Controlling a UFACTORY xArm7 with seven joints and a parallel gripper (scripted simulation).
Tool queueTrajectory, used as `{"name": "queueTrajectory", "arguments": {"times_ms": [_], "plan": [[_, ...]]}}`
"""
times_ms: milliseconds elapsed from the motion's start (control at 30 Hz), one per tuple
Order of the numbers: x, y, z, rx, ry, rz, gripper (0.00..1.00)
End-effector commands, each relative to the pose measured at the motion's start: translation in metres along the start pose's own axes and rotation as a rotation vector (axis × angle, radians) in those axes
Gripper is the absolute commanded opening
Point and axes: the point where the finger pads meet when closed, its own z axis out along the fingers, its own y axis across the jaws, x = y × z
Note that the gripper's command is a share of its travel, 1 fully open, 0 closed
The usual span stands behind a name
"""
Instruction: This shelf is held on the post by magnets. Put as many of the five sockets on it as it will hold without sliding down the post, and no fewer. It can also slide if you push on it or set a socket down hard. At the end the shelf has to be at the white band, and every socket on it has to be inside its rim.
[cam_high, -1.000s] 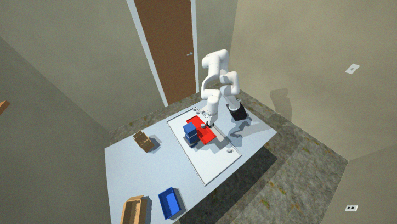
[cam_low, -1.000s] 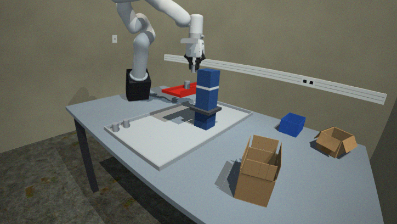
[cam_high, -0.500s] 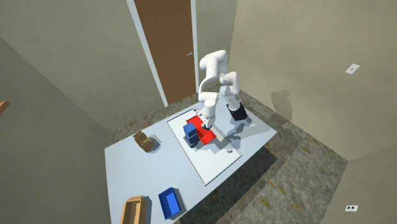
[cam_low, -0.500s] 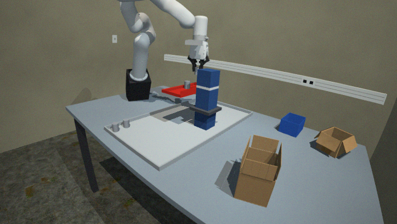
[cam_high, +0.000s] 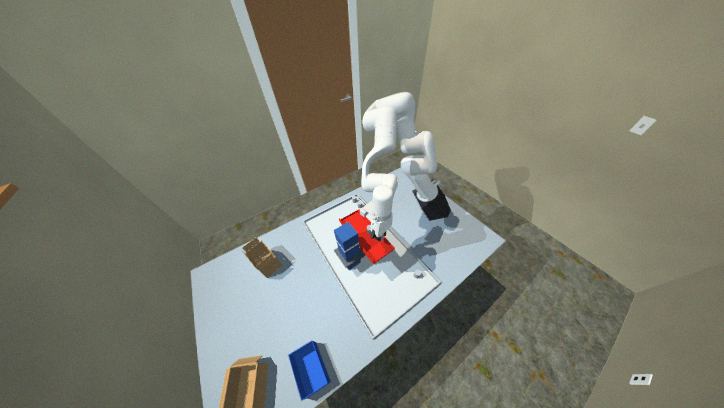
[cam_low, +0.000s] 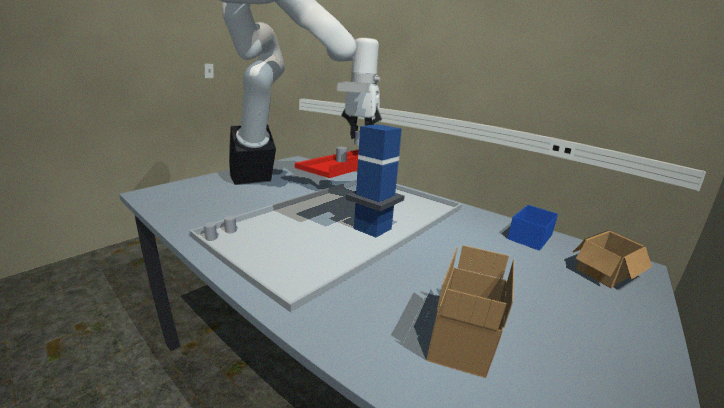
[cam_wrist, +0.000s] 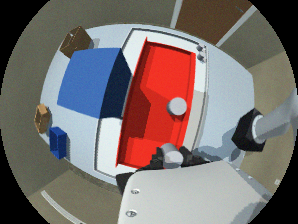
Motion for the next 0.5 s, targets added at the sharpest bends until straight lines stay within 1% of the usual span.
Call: {"name": "queueTrajectory", "arguments": {"times_ms": [0,100,233,467], "plan": [[-0.001,-0.002,0.0,0.005,-0.001,0.0,0.0],[-0.001,-0.002,0.001,0.005,-0.001,0.0,0.0],[-0.001,-0.002,0.012,0.005,-0.001,0.0,0.0],[-0.001,-0.002,0.017,0.005,-0.001,0.0,0.0]]}}
